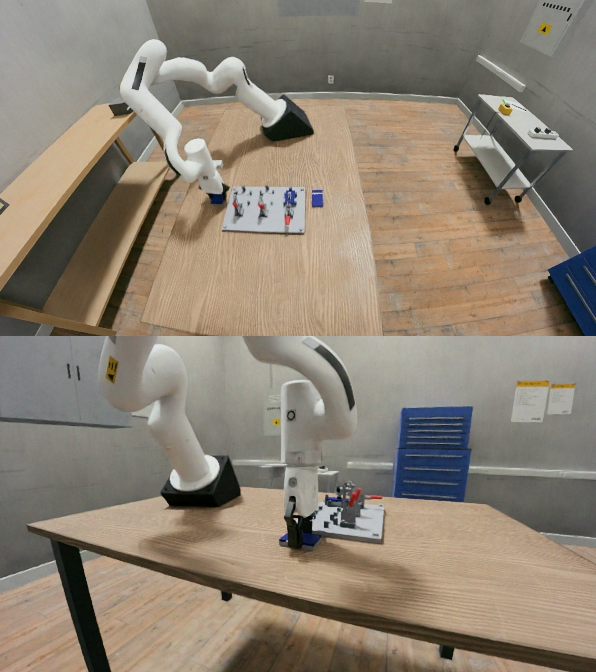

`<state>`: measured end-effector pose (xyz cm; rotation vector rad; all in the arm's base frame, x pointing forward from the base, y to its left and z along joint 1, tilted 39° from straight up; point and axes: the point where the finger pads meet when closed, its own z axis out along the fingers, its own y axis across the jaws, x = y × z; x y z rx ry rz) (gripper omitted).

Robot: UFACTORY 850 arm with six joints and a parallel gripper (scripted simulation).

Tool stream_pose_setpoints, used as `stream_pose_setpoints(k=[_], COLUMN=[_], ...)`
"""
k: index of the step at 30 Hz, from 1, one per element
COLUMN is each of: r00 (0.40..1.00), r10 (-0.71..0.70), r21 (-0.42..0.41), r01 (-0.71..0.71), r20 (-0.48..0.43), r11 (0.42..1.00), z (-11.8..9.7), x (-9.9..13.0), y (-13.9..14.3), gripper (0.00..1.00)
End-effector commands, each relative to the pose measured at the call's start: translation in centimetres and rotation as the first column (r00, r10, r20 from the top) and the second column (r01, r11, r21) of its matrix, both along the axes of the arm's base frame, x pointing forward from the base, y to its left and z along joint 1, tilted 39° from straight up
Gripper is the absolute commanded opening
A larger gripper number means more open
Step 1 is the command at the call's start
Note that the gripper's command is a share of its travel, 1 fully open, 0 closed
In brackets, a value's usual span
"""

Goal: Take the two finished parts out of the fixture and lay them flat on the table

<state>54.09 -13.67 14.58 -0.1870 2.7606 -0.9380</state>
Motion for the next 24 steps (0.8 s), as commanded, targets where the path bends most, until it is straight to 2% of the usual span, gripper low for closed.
stream_pose_setpoints(k=[1,6,7,24], r00=[1.0,1.0,1.0,1.0], r10=[0.001,0.001,0.001,0.001], r21=[0.0,0.0,0.0,0.0], r01=[-0.001,-0.001,-0.001,-0.001], r20=[0.001,0.001,0.001,0.001], r11=[1.0,1.0,1.0,1.0], z=[0.06,0.06,0.06,0.06], x=[0.06,0.06,0.06,0.06], y=[0.03,0.03,0.03,0.03], gripper=[0.0,0.0,0.95,0.95])
